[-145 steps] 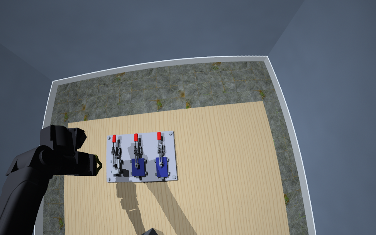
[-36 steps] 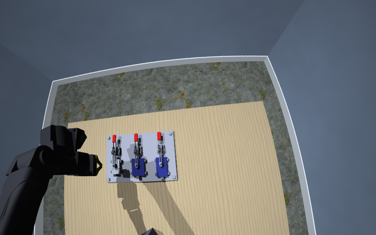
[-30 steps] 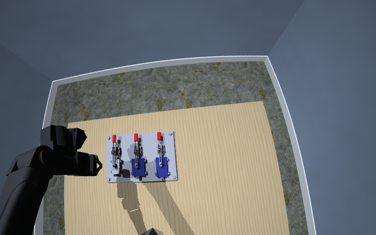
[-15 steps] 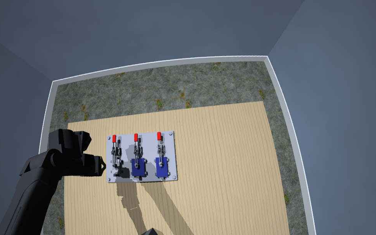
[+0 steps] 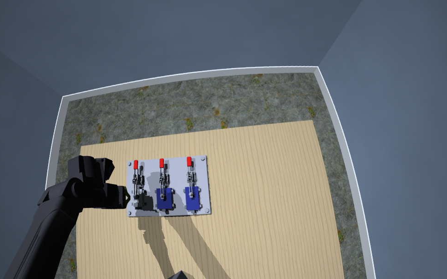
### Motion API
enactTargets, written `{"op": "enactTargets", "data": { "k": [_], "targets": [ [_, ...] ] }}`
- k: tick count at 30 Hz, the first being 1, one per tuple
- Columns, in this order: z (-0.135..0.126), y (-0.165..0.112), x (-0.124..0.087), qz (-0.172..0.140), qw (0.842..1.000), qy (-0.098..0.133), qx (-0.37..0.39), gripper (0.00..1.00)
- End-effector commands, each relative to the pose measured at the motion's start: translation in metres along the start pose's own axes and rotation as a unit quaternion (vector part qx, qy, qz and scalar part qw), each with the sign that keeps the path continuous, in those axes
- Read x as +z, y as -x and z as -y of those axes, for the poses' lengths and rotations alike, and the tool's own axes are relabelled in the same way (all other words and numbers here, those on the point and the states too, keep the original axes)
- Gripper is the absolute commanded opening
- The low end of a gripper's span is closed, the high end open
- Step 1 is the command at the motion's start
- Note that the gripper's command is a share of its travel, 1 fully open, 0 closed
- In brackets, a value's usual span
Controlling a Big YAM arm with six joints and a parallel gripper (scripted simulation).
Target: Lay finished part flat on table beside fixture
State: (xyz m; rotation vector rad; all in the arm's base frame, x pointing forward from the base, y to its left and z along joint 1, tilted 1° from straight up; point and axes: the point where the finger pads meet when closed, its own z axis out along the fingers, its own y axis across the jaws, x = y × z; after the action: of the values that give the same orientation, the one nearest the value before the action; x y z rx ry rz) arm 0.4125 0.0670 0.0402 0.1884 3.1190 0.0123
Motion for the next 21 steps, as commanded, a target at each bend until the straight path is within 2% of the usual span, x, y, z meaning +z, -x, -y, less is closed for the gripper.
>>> {"op": "enactTargets", "data": {
  "k": [1,8,20,21],
  "targets": [
    [-0.005,0.024,-0.009,0.018,1.0,0.006,-0.005,0.45],
    [-0.001,0.038,-0.009,0.011,1.0,0.004,-0.001,0.45],
    [0.001,0.113,-0.009,0.012,1.0,0.004,-0.001,0.45],
    [0.001,0.113,-0.009,0.012,1.0,0.004,-0.001,0.45]
  ]
}}
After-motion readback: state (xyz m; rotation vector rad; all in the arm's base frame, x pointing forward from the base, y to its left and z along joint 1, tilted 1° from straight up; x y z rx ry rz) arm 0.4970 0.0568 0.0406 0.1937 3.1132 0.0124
